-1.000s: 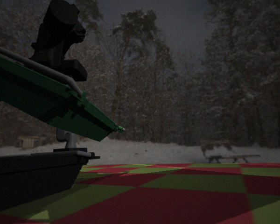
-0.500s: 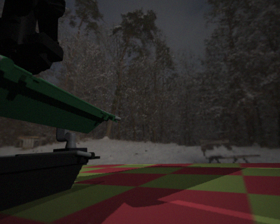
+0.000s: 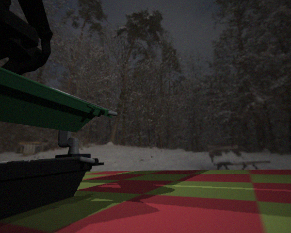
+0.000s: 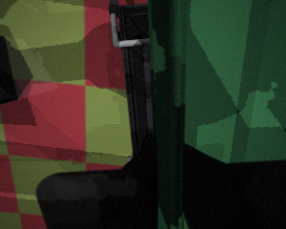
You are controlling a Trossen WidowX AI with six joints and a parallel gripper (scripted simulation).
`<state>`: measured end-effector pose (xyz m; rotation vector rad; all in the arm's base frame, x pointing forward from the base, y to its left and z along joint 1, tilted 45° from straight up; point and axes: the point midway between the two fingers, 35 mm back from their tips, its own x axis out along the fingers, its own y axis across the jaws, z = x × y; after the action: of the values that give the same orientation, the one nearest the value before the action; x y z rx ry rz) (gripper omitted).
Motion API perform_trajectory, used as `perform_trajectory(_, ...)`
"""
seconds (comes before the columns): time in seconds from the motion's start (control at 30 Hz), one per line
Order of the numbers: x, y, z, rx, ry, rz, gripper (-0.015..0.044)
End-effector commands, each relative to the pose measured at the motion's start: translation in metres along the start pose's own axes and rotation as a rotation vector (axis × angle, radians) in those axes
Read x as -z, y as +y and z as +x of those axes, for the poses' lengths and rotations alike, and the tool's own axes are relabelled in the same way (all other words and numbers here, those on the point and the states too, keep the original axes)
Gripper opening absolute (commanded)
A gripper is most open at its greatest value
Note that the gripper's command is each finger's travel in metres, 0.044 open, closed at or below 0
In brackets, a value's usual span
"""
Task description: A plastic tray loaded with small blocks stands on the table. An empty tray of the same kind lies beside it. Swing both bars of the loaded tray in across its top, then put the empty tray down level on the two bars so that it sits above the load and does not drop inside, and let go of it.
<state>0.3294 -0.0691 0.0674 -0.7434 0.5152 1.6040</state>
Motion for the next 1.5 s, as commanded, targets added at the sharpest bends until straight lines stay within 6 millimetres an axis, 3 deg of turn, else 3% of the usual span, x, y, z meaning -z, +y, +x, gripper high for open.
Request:
perform_trajectory(0.0, 0.0023, -0.0025, -0.0049, 0.018, 0.006, -0.008, 0.0)
perform_trajectory(1.47, 0.0033, -0.0032, -0.0011, 0.018, 0.006, -0.008, 0.0)
